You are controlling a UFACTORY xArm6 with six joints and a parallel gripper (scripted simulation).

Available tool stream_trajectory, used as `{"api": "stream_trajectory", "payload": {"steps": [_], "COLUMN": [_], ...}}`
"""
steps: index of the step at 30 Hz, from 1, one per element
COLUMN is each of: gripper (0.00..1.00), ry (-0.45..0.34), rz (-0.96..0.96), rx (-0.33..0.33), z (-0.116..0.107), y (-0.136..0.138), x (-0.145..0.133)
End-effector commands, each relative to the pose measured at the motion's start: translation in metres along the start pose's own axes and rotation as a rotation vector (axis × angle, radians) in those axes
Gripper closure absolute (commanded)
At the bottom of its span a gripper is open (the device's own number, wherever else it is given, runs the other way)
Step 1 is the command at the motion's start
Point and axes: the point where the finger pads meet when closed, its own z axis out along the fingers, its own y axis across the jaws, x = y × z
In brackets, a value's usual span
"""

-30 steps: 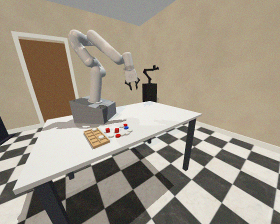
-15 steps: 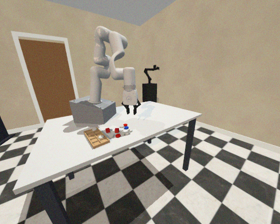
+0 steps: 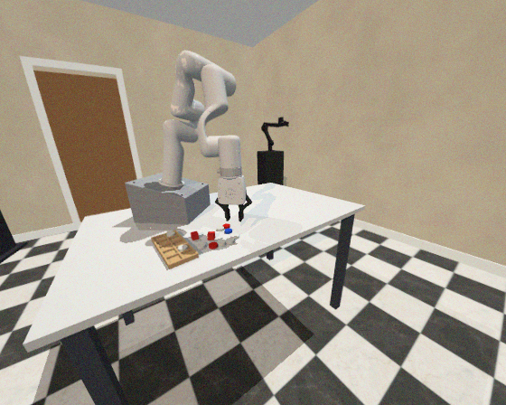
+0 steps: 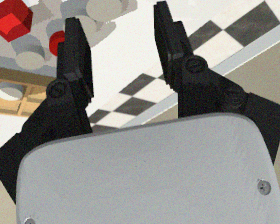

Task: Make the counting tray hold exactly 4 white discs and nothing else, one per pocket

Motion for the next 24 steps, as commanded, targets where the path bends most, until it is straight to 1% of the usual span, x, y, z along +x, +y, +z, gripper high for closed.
{"api": "stream_trajectory", "payload": {"steps": [1, 3, 5, 7, 9, 22, 23, 24], "gripper": [0.53, 0.53, 0.53, 0.53, 0.53, 0.53, 1.00, 1.00], "ry": [0.002, 0.003, 0.003, 0.002, 0.001, 0.000, 0.000, 0.000], "rz": [-0.006, -0.006, -0.006, -0.006, -0.006, -0.006, -0.006, -0.006], "rx": [0.007, 0.006, 0.006, 0.007, 0.008, 0.009, 0.009, 0.009], "z": [0.029, 0.048, 0.048, 0.062, 0.069, 0.070, 0.070, 0.070], "y": [-0.001, 0.000, 0.000, -0.001, -0.002, -0.002, -0.002, -0.002], "x": [0.002, 0.001, 0.001, 0.001, 0.001, 0.001, 0.001, 0.001]}}
